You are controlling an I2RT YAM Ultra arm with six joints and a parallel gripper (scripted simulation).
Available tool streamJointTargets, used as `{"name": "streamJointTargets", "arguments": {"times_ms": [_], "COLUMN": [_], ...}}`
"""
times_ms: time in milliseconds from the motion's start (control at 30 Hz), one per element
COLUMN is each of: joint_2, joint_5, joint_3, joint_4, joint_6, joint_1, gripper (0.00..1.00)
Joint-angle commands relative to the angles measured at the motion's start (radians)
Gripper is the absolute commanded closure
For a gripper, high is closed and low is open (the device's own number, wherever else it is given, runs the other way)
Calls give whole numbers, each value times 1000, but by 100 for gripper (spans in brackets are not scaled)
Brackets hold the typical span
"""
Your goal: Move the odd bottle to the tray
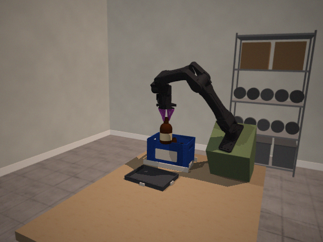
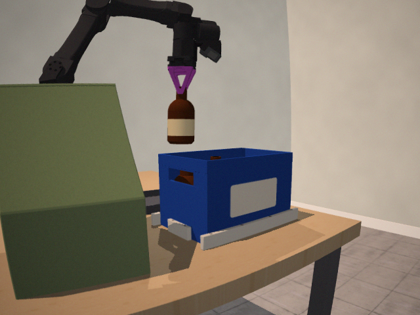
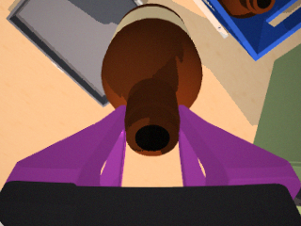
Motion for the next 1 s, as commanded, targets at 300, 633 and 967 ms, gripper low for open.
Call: {"name": "streamJointTargets", "arguments": {"times_ms": [300,633,967], "joint_2": [-46,-47,-44], "joint_5": [-10,-7,-13], "joint_3": [81,123,170], "joint_4": [-29,-43,-59], "joint_6": [90,140,188], "joint_1": [30,67,107], "gripper": [100,100,100]}}
